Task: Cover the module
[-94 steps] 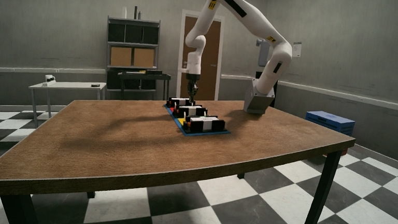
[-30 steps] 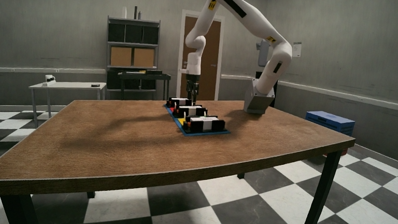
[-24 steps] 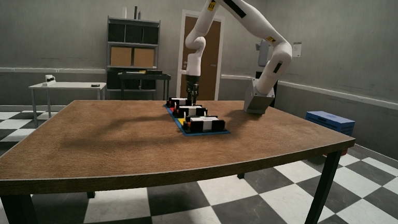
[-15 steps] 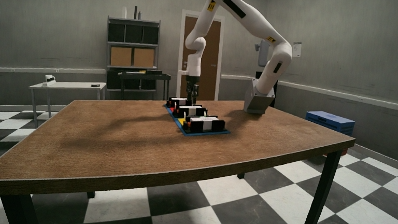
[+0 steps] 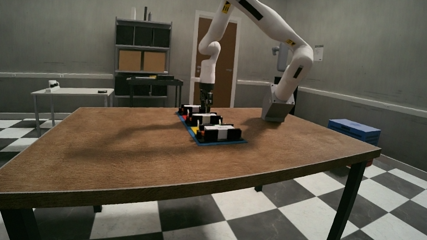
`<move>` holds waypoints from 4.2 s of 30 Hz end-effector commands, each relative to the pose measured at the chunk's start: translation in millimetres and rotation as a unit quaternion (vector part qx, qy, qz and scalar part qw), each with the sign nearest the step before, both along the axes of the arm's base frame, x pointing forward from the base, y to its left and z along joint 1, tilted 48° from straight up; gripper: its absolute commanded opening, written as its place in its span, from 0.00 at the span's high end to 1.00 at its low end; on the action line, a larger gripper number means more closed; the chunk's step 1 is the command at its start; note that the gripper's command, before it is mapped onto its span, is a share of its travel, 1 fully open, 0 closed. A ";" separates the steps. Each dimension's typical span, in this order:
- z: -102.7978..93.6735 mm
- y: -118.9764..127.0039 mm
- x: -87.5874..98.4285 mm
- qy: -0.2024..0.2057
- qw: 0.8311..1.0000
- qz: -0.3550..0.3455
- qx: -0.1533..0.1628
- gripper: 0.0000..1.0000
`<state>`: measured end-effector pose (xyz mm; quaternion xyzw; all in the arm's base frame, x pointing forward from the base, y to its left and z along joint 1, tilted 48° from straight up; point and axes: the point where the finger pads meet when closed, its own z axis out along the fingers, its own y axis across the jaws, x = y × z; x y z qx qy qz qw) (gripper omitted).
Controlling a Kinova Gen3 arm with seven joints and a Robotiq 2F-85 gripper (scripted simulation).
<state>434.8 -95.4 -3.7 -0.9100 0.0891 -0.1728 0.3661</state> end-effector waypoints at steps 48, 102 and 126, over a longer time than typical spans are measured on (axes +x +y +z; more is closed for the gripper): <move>-19.7 18.0 11.4 0.000 1.000 -0.001 -0.001 0.00; -26.3 24.2 15.2 0.000 1.000 -0.001 -0.001 1.00; -26.2 24.1 15.2 0.000 1.000 -0.001 -0.001 1.00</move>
